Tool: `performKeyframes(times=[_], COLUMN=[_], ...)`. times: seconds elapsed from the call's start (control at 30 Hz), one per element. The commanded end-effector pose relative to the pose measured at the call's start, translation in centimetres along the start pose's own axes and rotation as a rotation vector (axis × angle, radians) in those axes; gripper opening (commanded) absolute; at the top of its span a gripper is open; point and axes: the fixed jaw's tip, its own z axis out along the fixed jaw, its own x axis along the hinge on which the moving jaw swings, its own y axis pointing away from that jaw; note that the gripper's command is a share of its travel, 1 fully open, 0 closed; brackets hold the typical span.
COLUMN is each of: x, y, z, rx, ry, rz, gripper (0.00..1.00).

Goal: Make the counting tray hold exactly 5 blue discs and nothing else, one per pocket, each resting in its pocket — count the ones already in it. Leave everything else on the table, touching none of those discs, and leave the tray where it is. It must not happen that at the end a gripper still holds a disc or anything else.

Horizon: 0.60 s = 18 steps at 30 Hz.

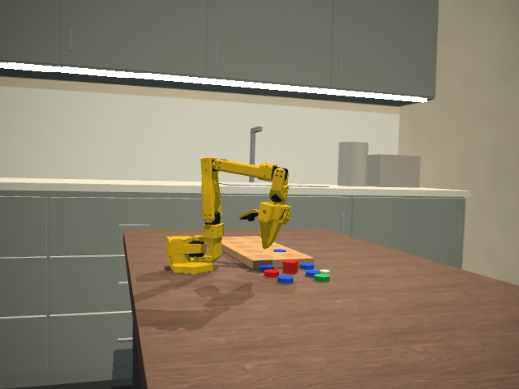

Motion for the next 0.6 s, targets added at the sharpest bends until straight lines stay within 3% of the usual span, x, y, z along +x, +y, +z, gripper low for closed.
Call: performKeyframes(times=[0.0,0.37,0.57], x=[0.32,0.32,0.32], y=[-0.25,-0.25,-0.25], z=[-1.09,-1.09,-1.09], rx=[0.025,0.025,0.025], ry=[0.052,0.052,0.052], rz=[0.0,0.0,0.0], gripper=[0.0,0.02,0.18])
